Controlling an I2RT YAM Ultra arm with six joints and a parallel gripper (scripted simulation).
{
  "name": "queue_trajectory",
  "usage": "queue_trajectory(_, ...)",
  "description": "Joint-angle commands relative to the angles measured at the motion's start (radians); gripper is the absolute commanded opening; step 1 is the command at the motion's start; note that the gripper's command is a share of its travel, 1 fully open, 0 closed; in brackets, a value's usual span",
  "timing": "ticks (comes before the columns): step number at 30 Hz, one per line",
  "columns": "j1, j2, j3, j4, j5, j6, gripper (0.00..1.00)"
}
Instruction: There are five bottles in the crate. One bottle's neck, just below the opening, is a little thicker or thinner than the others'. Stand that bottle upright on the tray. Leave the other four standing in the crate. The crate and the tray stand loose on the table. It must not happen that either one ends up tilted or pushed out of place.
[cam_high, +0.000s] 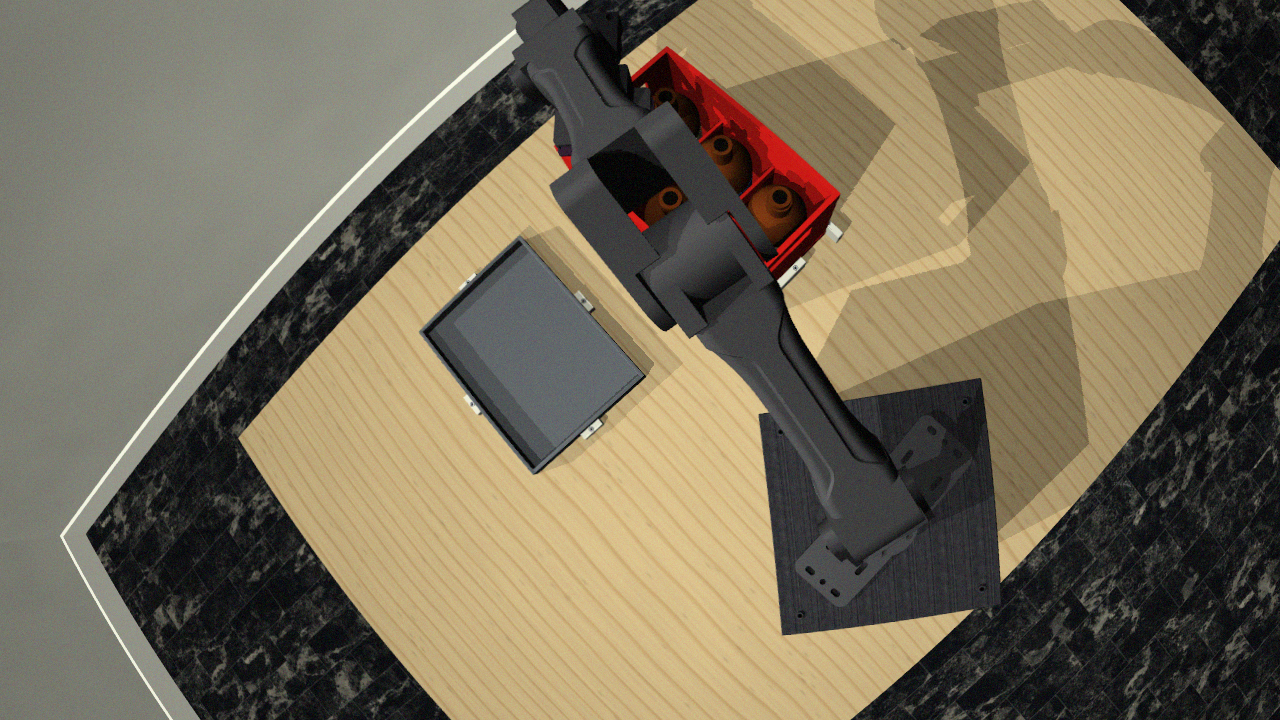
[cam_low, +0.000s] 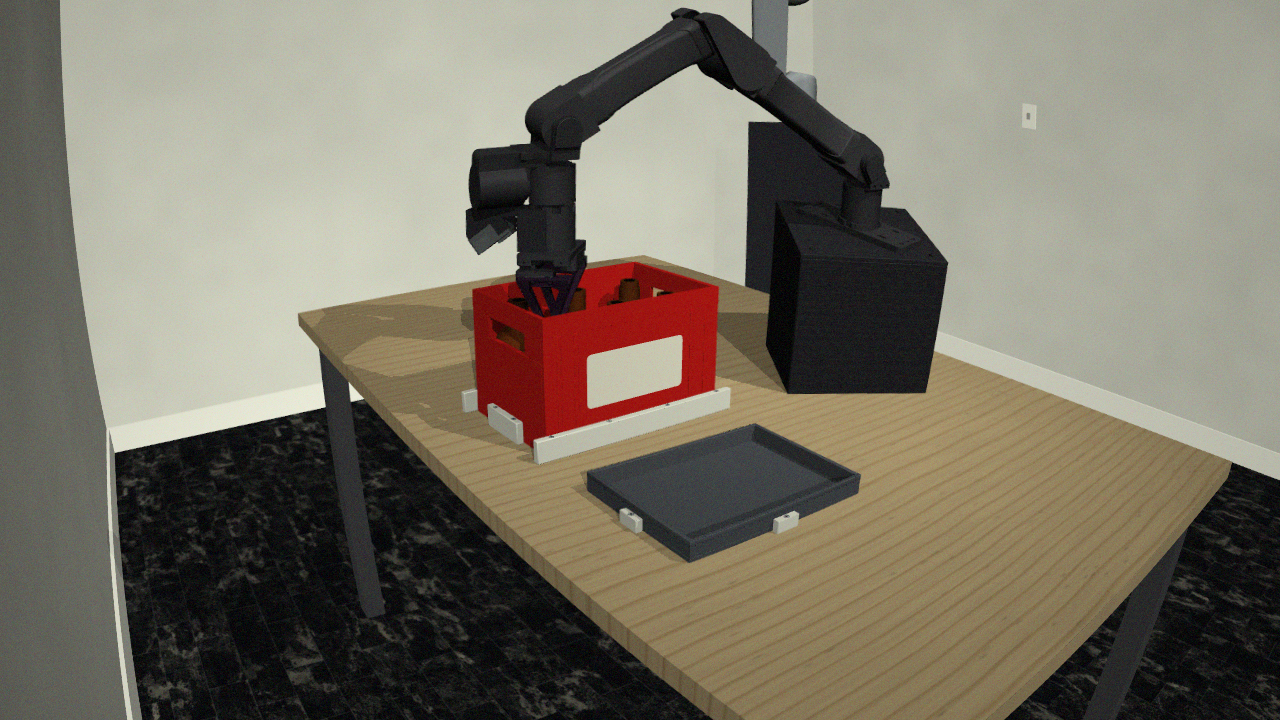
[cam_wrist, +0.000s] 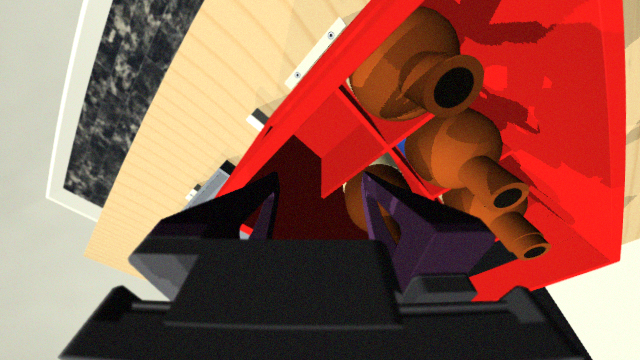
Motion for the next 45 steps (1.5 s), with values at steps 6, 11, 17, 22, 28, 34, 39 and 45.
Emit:
queue_trajectory(6, -0.005, -0.038, 0.025, -0.021, 0.012, 0.000, 0.61)
queue_trajectory(11, -0.013, -0.047, 0.030, -0.036, 0.012, -0.006, 0.61)
queue_trajectory(17, -0.020, -0.074, 0.045, -0.079, 0.012, -0.013, 0.61)
queue_trajectory(22, -0.025, -0.097, 0.071, -0.127, 0.012, -0.019, 0.61)
queue_trajectory(28, -0.030, -0.108, 0.099, -0.167, 0.011, -0.023, 0.61)
queue_trajectory(34, -0.035, -0.117, 0.136, -0.214, 0.011, -0.028, 0.61)
queue_trajectory(39, -0.037, -0.121, 0.151, -0.234, 0.011, -0.030, 0.61)
queue_trajectory(45, -0.037, -0.121, 0.157, -0.240, 0.011, -0.030, 0.61)
